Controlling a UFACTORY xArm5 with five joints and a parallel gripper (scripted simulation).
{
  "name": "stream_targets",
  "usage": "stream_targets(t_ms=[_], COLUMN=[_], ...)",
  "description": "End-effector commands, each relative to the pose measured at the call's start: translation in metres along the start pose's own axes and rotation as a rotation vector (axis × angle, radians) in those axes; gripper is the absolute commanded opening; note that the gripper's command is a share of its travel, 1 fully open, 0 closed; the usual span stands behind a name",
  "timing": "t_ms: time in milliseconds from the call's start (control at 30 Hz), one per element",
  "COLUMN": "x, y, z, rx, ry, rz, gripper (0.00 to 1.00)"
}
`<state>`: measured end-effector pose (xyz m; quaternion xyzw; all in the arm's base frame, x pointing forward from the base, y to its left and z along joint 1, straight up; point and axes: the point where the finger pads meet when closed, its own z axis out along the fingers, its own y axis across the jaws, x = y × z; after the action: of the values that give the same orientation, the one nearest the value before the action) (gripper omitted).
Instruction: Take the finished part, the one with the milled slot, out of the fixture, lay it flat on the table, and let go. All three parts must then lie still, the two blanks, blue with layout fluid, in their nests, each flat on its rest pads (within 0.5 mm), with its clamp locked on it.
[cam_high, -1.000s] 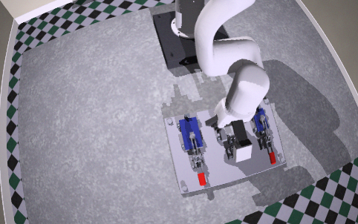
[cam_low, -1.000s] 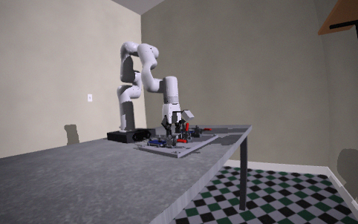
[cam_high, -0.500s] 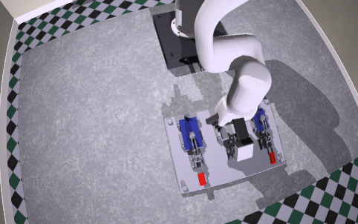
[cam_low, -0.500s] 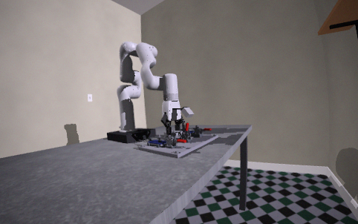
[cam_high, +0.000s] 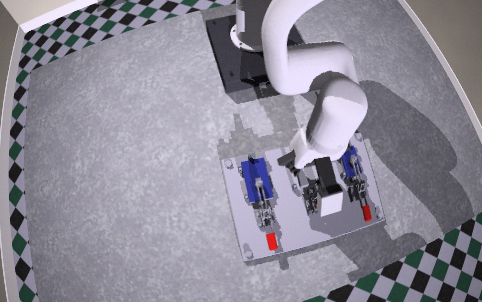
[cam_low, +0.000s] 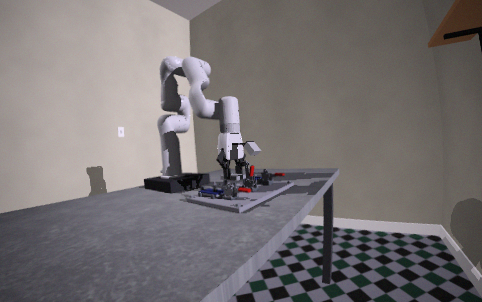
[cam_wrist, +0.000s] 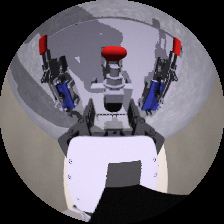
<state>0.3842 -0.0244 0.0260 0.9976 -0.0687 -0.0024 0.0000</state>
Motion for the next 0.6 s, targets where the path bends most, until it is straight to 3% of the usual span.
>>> stream_targets(t_ms=[0,567], x=[0.0014,0.0004], y=[-0.0001,-0.0001], z=[-0.0027,-0.0072], rx=[0.000,0.000], ry=[0.004,0.004], rz=[0.000,0.000], gripper=[0.00,0.00])
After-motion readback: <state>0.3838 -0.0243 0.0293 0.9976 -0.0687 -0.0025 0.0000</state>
